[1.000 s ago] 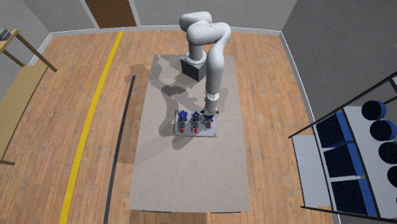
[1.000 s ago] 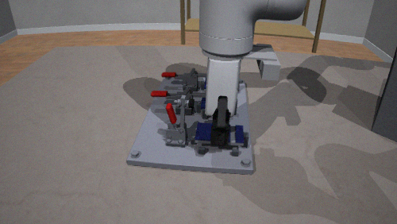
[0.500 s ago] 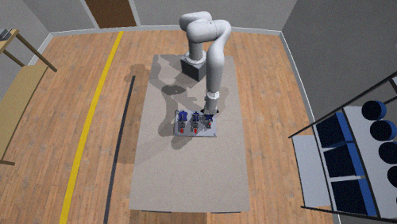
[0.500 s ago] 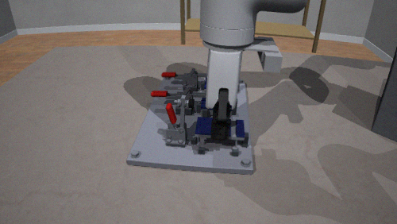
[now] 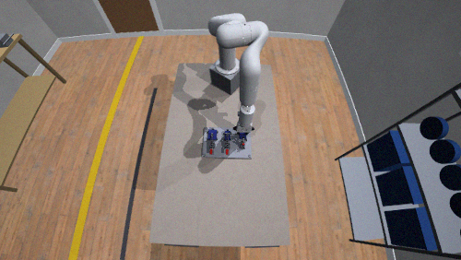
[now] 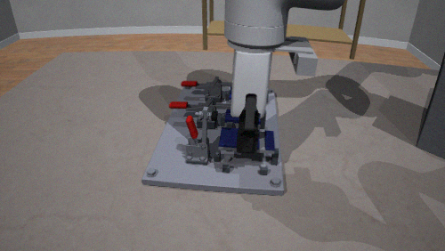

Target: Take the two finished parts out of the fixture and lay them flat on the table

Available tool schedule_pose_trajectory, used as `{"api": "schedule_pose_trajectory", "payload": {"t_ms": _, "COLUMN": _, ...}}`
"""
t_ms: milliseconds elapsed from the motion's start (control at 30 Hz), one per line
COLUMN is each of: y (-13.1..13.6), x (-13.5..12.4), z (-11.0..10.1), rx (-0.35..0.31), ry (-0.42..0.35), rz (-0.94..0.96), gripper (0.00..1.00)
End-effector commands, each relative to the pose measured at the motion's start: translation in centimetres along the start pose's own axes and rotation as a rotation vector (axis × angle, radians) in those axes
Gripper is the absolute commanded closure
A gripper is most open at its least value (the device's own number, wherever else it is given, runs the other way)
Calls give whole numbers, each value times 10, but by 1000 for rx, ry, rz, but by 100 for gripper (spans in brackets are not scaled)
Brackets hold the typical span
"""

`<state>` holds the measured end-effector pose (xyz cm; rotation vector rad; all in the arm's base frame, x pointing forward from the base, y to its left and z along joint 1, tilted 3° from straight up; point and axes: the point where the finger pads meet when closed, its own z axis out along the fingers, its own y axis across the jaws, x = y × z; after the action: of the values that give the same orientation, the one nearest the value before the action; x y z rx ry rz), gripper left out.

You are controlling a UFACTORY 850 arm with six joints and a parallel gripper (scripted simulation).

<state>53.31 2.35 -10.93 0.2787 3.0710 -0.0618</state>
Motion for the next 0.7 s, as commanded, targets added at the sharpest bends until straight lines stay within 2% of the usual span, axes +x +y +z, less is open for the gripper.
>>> {"api": "schedule_pose_trajectory", "payload": {"t_ms": 0, "y": 0, "x": -1, "z": -1, "rx": 0, "ry": 12, "rz": 0, "gripper": 100}}
{"api": "schedule_pose_trajectory", "payload": {"t_ms": 333, "y": 0, "x": -1, "z": -4, "rx": 0, "ry": 12, "rz": 0, "gripper": 100}}
{"api": "schedule_pose_trajectory", "payload": {"t_ms": 667, "y": 0, "x": 3, "z": -22, "rx": 0, "ry": 12, "rz": 0, "gripper": 100}}
